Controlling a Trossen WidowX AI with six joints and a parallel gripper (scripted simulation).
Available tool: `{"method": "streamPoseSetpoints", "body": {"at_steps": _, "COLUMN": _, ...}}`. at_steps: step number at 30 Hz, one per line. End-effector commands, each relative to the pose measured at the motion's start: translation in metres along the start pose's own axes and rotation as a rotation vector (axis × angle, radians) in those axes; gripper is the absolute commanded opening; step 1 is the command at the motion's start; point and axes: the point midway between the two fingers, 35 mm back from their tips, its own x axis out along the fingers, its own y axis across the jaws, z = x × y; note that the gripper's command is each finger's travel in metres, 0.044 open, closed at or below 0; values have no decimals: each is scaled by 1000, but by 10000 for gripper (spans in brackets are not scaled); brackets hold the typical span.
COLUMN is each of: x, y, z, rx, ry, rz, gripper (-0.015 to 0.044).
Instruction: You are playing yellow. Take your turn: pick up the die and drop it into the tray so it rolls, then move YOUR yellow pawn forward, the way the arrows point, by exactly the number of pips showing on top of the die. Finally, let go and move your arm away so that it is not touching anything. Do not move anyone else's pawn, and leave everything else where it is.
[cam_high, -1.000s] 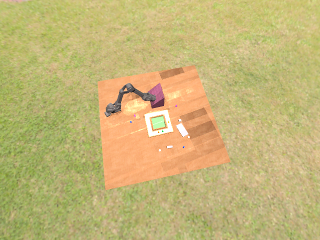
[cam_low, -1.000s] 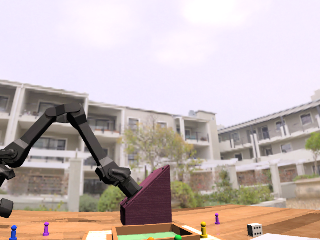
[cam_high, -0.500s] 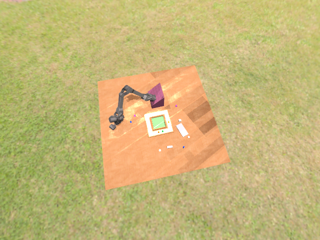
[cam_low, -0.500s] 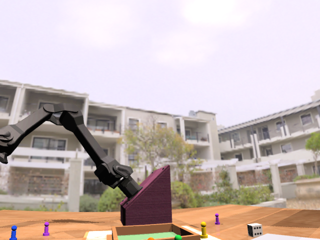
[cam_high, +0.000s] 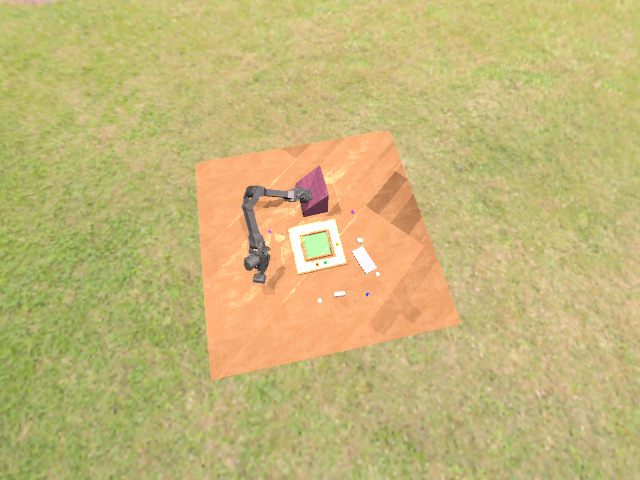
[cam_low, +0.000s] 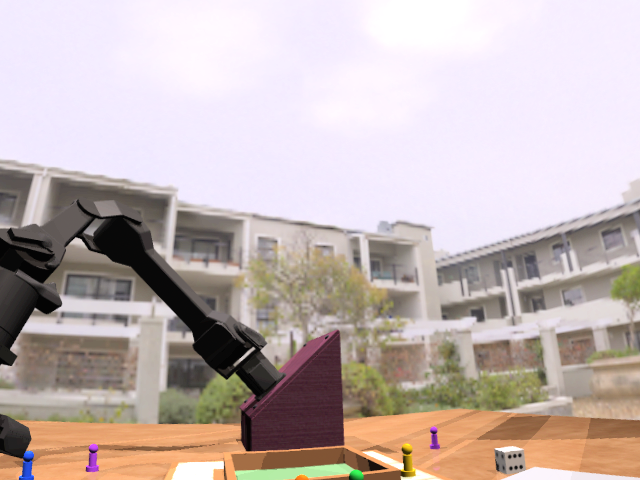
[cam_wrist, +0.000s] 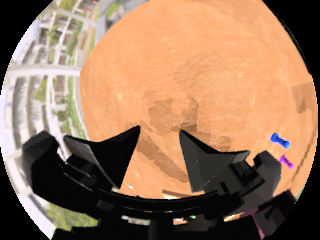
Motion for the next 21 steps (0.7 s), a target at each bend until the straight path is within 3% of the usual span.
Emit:
{"method": "streamPoseSetpoints", "body": {"at_steps": 1, "x": -3, "y": 17, "z": -69, "rx": -154, "ry": 113, "rz": 2, "gripper": 275}}
{"method": "streamPoseSetpoints", "body": {"at_steps": 5, "x": -9, "y": 23, "z": -112, "rx": -245, "ry": 179, "rz": 0, "gripper": 275}}
{"method": "streamPoseSetpoints", "body": {"at_steps": 15, "x": -57, "y": 13, "z": -281, "rx": -598, "ry": 414, "rz": -26, "gripper": 275}}
{"method": "streamPoseSetpoints", "body": {"at_steps": 21, "x": -84, "y": -9, "z": -337, "rx": -753, "ry": 485, "rz": -53, "gripper": 275}}
